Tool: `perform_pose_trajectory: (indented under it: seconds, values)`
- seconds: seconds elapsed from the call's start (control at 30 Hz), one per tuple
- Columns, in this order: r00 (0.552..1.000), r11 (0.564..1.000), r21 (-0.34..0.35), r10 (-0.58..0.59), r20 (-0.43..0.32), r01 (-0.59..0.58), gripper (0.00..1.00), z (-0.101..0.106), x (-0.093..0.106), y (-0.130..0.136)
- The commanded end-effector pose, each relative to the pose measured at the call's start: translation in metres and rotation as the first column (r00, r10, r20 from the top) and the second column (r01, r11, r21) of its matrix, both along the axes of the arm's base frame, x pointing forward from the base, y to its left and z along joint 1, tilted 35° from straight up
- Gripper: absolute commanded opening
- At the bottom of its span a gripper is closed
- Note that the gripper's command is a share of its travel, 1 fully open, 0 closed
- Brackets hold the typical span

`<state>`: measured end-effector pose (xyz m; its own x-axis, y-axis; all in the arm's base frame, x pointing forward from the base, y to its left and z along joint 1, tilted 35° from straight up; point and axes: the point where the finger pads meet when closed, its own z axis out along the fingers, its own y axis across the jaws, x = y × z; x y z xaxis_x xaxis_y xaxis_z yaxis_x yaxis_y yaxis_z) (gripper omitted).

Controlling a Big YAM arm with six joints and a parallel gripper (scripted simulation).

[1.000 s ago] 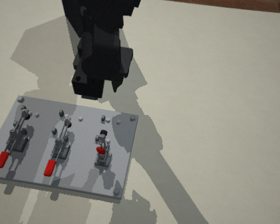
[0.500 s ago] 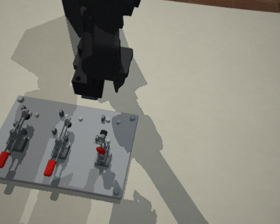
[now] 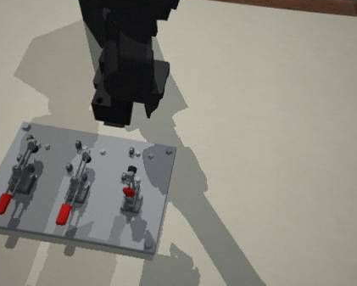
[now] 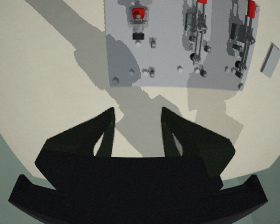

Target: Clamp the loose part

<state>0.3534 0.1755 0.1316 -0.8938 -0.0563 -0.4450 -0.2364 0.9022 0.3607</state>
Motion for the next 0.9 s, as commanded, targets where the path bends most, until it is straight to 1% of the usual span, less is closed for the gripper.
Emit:
perform_pose_trajectory:
  seconds: [0.0,0.03,0.87]
  values:
    - [1.000,1.000,0.006,-0.002,0.020,0.002,0.45,0.0133,0.0021,0.0010]
    - [1.000,1.000,0.006,-0.002,0.020,0.002,0.92,0.0133,0.0021,0.0010]
    - [1.000,1.000,0.006,-0.002,0.020,0.002,0.92,0.0133,0.0021,0.0010]
